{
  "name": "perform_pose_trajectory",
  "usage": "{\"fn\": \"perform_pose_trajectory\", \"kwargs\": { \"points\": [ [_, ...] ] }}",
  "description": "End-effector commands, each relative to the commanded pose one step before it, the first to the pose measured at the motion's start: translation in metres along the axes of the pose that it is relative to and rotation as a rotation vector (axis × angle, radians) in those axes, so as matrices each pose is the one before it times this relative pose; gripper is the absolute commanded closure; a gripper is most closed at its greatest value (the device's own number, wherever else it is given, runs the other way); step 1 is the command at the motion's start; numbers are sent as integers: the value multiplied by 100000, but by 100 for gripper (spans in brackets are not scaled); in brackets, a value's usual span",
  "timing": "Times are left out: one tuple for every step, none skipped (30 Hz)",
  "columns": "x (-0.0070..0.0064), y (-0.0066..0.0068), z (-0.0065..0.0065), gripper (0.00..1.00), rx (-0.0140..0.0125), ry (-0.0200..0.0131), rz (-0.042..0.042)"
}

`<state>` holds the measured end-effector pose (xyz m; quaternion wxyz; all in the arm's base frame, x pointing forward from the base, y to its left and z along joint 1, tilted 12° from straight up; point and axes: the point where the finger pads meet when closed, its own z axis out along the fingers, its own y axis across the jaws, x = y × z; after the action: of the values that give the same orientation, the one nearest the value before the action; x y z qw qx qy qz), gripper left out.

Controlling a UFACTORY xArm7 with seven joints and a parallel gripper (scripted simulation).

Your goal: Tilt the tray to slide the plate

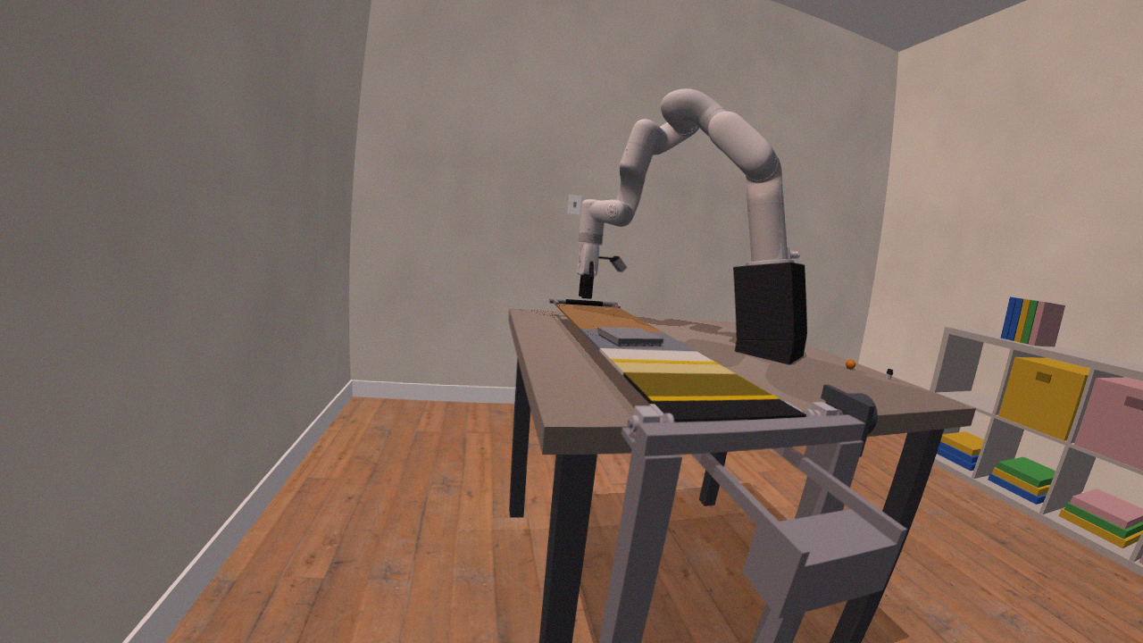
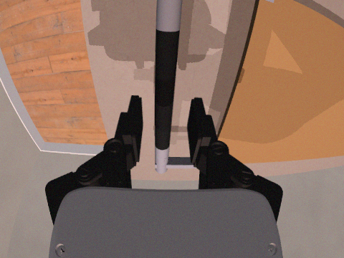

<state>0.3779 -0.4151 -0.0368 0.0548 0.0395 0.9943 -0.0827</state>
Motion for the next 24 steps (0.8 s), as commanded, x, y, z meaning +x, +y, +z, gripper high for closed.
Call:
{"fn": "perform_pose_trajectory", "kwargs": {
  "points": [
    [-139, -122, -145, 60, 275, -306, -4],
    [0, 0, 0, 60, 0, 0, 0],
    [0, 0, 0, 60, 0, 0, 0],
    [0, 0, 0, 60, 0, 0, 0],
    [0, 0, 0, 60, 0, 0, 0],
    [0, 0, 0, 60, 0, 0, 0],
    [0, 0, 0, 60, 0, 0, 0],
    [0, 0, 0, 60, 0, 0, 0],
    [0, 0, 0, 60, 0, 0, 0],
    [0, 0, 0, 60, 0, 0, 0],
    [-2, -2, 0, 60, 0, 0, 0],
    [-6, -5, 0, 60, 0, 0, 0],
    [-9, -8, 0, 60, 0, 0, 0],
    [-13, -11, 0, 60, 0, 0, 0],
    [-16, -14, 0, 60, 0, 0, 0],
    [-18, -16, 0, 60, 0, 0, 0],
    [-18, -16, 0, 60, 0, 0, 0],
    [-18, -16, 0, 60, 0, 0, 0],
    [-16, -14, 0, 60, 0, 0, 0],
    [-13, -11, 0, 60, 0, 0, 0],
    [-9, -8, 0, 60, 0, 0, 0],
    [-6, -5, 0, 60, 0, 0, 0],
    [-2, -2, 0, 60, 0, 0, 0],
    [0, 0, 0, 60, 0, 0, 0]
  ]
}}
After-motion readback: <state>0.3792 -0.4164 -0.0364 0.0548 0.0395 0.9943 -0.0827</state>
